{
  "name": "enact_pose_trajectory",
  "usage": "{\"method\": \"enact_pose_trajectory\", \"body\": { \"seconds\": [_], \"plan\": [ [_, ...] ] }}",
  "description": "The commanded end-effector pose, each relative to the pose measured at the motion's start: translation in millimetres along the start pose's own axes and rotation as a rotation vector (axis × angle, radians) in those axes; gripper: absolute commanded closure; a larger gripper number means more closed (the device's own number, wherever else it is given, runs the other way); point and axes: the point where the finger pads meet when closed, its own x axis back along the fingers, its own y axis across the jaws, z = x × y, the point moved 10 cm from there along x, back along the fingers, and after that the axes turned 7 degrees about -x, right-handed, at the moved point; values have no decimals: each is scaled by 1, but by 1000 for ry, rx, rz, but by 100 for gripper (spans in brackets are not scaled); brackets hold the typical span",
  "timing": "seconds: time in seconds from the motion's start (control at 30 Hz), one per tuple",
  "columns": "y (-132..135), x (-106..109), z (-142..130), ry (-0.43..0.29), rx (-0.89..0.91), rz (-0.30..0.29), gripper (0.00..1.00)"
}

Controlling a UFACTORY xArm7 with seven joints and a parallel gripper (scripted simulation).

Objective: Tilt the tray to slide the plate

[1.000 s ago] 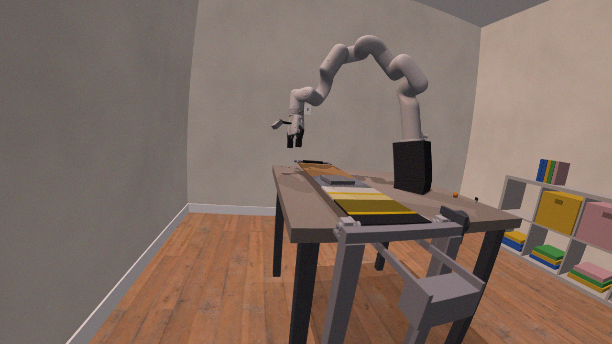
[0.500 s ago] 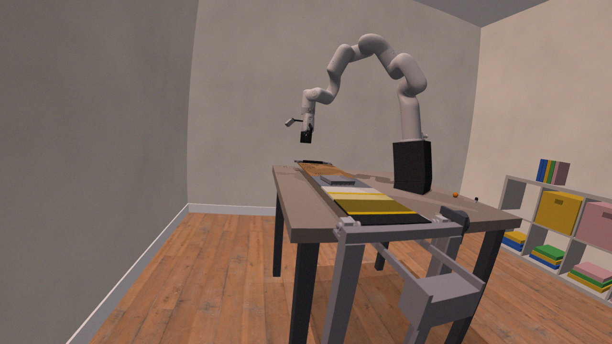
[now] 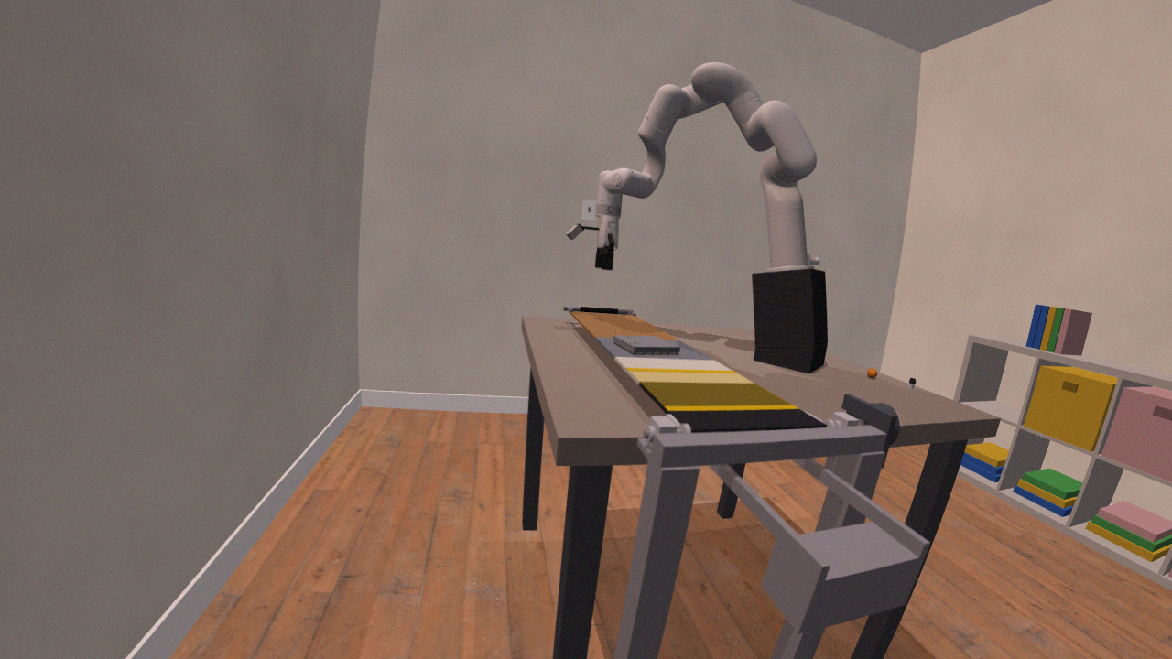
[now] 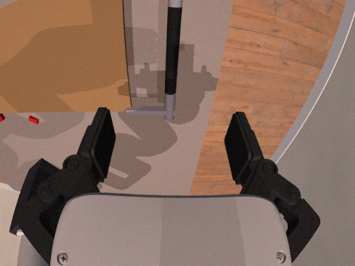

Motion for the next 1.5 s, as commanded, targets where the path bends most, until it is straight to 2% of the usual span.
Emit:
{"method": "enact_pose_trajectory", "body": {
  "seconds": [0.0,0.5,0.77,1.4,1.47],
  "plan": [
    [1,2,1,4,0,-2,0],
    [1,1,1,1,42,-2,0],
    [1,-6,-1,-11,289,-3,0],
    [1,-14,-2,-26,625,1,0],
    [1,-16,-2,-29,718,3,0]
  ]
}}
